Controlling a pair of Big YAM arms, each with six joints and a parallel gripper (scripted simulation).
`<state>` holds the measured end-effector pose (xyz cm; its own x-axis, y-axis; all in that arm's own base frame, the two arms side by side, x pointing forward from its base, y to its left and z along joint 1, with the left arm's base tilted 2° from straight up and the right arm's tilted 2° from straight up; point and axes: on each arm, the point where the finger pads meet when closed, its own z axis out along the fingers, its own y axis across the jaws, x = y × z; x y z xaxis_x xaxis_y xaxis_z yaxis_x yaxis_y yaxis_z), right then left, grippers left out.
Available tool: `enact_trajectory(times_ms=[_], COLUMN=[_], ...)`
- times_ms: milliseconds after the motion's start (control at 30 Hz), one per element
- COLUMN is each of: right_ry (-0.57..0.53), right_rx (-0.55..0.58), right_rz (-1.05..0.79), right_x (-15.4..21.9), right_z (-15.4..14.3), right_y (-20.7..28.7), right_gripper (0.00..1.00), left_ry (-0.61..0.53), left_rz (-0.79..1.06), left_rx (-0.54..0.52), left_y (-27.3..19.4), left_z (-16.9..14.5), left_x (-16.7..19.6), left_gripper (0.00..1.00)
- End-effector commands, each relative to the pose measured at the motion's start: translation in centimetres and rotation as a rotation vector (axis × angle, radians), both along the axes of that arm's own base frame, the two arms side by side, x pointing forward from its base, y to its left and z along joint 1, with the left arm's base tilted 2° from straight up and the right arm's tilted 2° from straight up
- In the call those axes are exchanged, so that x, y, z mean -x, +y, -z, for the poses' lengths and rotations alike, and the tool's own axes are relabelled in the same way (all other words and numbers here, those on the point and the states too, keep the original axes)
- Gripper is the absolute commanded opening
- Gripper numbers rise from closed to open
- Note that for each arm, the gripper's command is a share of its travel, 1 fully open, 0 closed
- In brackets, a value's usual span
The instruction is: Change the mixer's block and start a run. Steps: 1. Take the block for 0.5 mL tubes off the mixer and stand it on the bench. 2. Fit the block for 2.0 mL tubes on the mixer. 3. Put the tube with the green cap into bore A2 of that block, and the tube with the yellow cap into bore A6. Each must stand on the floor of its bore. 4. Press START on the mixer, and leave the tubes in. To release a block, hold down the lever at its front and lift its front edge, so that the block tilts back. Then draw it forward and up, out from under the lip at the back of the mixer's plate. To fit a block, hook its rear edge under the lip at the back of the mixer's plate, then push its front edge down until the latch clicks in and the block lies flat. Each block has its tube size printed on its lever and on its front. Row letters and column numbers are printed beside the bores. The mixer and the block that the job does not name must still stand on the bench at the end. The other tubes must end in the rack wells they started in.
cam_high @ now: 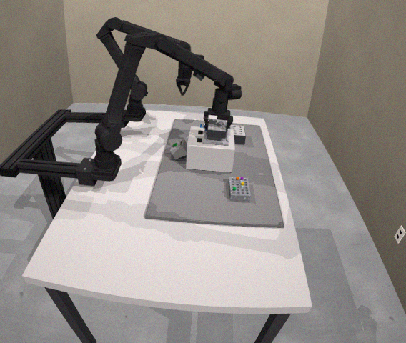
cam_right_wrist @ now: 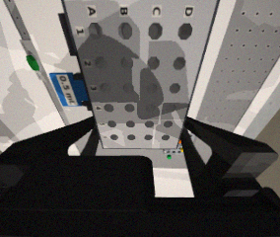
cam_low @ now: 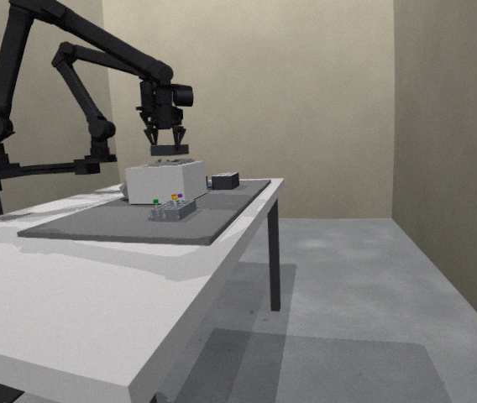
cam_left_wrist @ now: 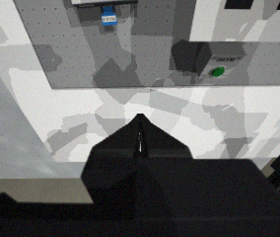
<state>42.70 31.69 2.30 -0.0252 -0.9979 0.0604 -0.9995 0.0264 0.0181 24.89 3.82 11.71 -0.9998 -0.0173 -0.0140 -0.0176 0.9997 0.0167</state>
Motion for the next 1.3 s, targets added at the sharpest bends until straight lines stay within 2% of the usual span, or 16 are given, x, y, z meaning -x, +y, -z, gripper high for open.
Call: enact_trajectory(times_ms=[0,400,767,1267], right_ry=[-0.115,-0.092,-0.123,-0.072], right_rx=[-0.090,-0.071,-0.090,-0.046], right_rz=[-0.001,0.006,0.012,-0.004], right_x=[-2.4,-1.4,-2.4,-0.9], right_z=[-5.6,-4.6,-6.0,-2.3], right_y=[2.8,1.6,2.0,1.9], right_gripper=[0.00,0.00,0.00,0.00], left_ry=[-0.019,-0.060,-0.075,-0.086], left_rz=[0.010,0.010,0.010,0.010], left_rx=[0.000,-0.006,-0.009,-0.011], left_y=[-0.1,0.1,0.2,0.3], left_z=[-0.6,-2.1,-2.7,-3.1], left_x=[-0.6,-2.0,-2.5,-2.9], left_gripper=[0.00,0.00,0.00,0.00])
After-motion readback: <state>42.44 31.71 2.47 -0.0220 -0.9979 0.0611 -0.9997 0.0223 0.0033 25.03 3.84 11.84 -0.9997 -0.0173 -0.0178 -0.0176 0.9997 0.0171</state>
